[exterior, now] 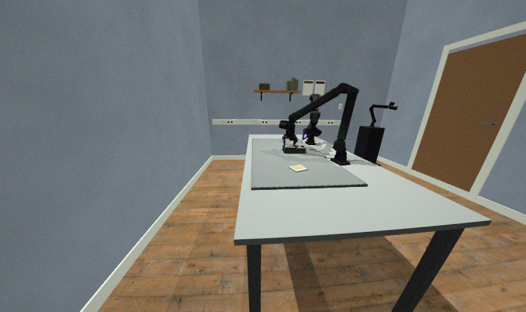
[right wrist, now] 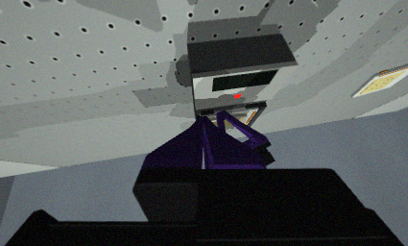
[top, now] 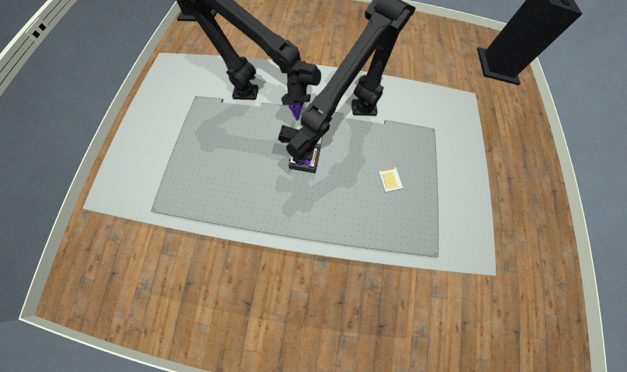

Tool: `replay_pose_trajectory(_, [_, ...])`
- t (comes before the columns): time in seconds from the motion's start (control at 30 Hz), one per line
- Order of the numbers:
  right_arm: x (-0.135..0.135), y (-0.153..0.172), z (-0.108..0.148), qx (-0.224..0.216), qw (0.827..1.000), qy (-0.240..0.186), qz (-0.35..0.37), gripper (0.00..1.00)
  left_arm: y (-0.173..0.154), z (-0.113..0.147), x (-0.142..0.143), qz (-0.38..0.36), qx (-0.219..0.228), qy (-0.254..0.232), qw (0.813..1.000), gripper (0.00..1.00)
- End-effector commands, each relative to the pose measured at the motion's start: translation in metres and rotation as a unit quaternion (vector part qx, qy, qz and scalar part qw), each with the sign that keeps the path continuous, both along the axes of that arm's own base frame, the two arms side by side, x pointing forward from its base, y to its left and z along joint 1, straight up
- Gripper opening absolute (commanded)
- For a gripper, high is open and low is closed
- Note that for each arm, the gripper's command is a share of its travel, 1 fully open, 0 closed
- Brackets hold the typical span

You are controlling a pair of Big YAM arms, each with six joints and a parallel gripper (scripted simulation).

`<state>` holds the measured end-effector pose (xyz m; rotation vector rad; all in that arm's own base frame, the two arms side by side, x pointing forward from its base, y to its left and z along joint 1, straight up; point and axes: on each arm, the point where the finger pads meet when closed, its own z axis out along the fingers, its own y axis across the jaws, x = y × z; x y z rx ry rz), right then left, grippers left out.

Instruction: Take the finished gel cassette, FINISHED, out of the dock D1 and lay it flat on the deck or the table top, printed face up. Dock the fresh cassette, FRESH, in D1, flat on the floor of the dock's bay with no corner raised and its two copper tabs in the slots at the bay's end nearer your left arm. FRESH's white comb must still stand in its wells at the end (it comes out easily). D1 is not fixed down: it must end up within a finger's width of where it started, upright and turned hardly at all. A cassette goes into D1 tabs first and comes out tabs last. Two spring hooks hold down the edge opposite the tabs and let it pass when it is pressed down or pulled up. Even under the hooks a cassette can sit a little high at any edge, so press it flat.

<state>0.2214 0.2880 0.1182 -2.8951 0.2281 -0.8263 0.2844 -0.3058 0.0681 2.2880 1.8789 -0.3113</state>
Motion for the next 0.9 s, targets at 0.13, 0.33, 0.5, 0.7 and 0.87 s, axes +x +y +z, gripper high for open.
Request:
replay_pose_trajectory(0.13, [0.003,0.019,0.034,0.036,0.999,-0.015,-0.002,0.00,0.000,0.003,0.000,0.001,0.000,-0.003,1.000,0.00])
replay_pose_trajectory(0.33, [-0.003,0.018,0.042,0.036,0.999,-0.015,-0.002,0.00,0.000,0.003,0.000,0.001,0.000,-0.003,1.000,0.00])
replay_pose_trajectory(0.5, [-0.004,0.018,0.044,0.036,0.999,-0.015,-0.002,0.00,0.000,0.003,0.000,0.001,0.000,-0.003,1.000,0.00])
replay_pose_trajectory(0.7, [-0.004,0.018,0.046,0.036,0.999,-0.015,-0.002,0.00,0.000,0.003,0.000,0.001,0.000,-0.003,1.000,0.00])
replay_pose_trajectory(0.87, [-0.004,0.018,0.055,0.036,0.999,-0.015,-0.002,0.00,0.000,0.003,0.000,0.001,0.000,-0.003,1.000,0.00])
